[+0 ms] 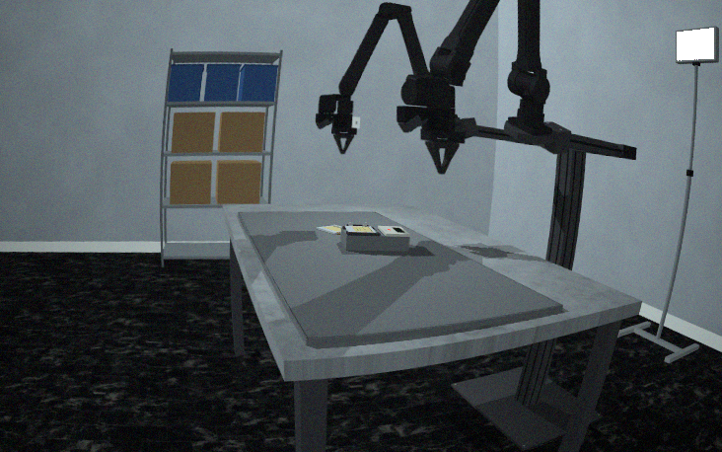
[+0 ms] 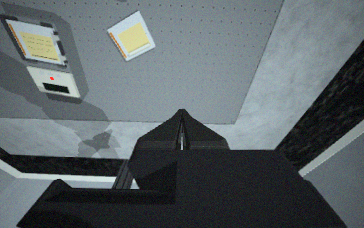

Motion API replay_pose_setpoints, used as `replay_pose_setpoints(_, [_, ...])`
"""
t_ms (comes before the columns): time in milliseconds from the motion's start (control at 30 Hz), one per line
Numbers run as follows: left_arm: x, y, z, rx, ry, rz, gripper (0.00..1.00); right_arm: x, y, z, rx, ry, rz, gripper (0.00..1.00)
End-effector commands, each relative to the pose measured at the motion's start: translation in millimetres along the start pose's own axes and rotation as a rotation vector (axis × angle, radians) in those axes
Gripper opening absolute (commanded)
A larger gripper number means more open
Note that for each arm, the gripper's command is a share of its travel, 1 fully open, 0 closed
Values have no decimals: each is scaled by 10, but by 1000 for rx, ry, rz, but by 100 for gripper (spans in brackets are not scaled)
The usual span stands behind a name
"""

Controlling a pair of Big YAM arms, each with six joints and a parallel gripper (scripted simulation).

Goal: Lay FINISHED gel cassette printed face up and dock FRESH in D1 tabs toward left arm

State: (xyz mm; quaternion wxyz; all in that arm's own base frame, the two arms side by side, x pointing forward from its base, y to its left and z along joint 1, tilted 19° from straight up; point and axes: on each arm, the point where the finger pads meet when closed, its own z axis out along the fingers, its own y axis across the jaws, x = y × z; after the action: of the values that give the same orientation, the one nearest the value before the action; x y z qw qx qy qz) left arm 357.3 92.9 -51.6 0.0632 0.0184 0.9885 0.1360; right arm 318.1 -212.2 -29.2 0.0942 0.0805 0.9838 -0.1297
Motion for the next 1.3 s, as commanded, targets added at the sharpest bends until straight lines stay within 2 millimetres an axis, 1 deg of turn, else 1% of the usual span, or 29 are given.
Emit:
replay_pose_setpoints(0, [-124,0,-114,-10,-48,-3,0,-71,161,-73,1,-14,33,0])
replay_pose_setpoints(200, [-124,0,-114,-10,-48,-3,0,-173,433,-149,1,-14,33,0])
replay_pose_setpoints(467, [-124,0,-114,-10,-48,-3,0,-181,453,-155,1,-14,33,0])
replay_pose_setpoints(867, [-369,-484,141,67,-51,377,0,-181,453,-155,1,-14,33,0])
replay_pose_setpoints(933, [-369,-484,141,67,-51,377,0,-181,453,-155,1,-14,33,0])
replay_pose_setpoints(1000, [-410,-568,176,78,-59,443,0,-181,453,-155,1,-14,33,0])
replay_pose_setpoints(1067, [-451,-652,211,81,-62,460,0,-181,453,-155,1,-14,33,0])
replay_pose_setpoints(1167, [-506,-782,261,97,-75,558,0,-181,453,-155,1,-14,33,0])
replay_pose_setpoints(1267, [-561,-913,311,100,-78,575,0,-181,453,-155,1,-14,33,0])
